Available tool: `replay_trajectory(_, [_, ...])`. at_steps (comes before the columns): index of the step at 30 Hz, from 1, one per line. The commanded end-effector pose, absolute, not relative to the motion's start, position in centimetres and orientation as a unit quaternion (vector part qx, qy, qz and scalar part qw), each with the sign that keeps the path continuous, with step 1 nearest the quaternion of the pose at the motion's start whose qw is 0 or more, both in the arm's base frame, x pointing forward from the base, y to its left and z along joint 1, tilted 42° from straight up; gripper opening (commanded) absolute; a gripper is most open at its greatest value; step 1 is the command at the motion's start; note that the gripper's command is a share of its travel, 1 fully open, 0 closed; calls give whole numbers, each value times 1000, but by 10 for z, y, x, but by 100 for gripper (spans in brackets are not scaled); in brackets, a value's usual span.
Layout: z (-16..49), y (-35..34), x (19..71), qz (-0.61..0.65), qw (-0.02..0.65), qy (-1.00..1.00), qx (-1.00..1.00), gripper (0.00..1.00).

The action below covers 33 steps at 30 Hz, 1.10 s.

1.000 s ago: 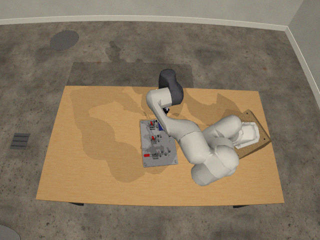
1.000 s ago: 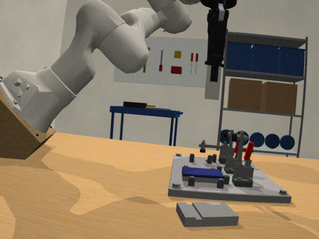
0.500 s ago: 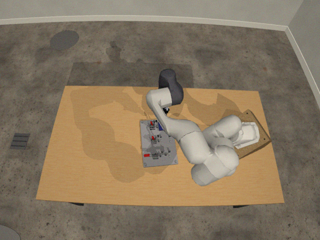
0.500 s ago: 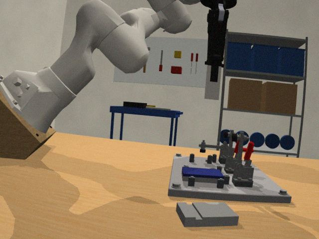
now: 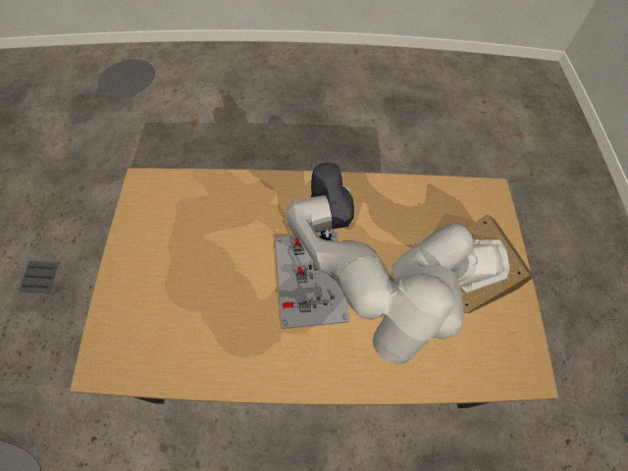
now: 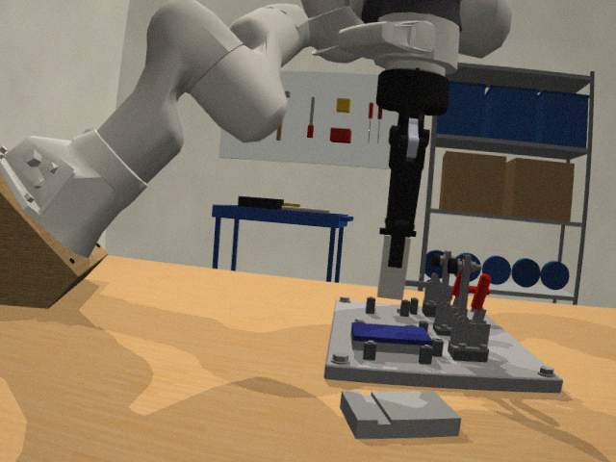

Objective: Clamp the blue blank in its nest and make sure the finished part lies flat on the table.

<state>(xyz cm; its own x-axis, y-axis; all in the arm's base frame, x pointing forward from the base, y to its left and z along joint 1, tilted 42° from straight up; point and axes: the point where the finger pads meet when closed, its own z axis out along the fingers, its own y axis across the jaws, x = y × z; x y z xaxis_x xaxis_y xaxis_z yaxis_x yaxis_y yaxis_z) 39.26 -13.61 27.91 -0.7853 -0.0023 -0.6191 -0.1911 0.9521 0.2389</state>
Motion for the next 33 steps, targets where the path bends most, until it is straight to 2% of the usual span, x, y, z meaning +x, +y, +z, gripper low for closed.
replay_trajectory(1, [277, -148, 405, 122, 339, 932, -49, 0])
replay_trajectory(9, [272, -147, 401, 122, 339, 932, -49, 0])
replay_trajectory(26, [230, -144, 349, 122, 339, 932, -49, 0])
replay_trajectory(33, [226, -144, 344, 122, 339, 932, -49, 0])
